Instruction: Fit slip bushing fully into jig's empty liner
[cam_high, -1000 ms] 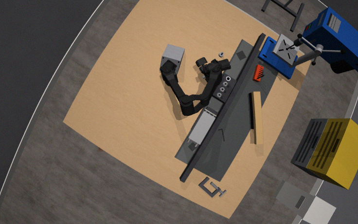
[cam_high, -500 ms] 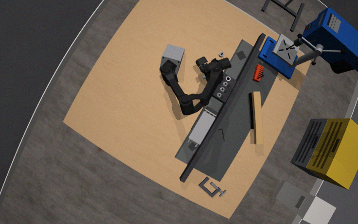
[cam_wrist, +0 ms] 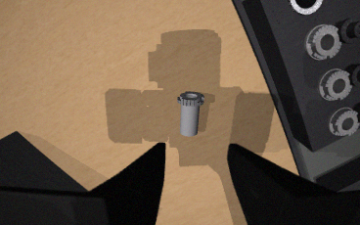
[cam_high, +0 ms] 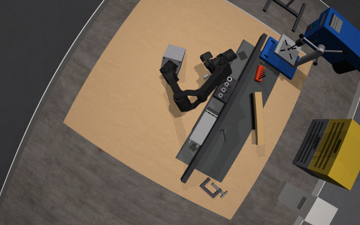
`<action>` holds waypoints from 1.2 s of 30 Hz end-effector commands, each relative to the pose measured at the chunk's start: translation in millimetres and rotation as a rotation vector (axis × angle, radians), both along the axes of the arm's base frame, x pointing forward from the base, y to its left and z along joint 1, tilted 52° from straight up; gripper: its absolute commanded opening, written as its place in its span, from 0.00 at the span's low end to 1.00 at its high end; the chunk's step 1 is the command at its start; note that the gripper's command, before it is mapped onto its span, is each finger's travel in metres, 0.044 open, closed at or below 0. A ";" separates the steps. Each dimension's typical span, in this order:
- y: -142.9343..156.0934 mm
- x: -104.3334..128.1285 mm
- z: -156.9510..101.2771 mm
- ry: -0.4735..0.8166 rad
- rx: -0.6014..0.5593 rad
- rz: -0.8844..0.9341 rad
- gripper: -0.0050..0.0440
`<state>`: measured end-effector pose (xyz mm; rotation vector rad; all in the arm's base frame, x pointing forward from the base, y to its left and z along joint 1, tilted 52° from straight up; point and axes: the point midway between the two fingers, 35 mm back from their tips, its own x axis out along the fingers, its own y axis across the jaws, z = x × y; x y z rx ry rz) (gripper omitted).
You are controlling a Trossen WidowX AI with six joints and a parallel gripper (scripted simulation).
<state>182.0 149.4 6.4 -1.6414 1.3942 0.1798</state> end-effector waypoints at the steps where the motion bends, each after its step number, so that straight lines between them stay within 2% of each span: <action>1: 17.1 -8.9 21.8 -0.008 0.007 -0.009 0.46; 36: 13.5 -9.1 19.8 -0.002 -0.008 -0.007 0.46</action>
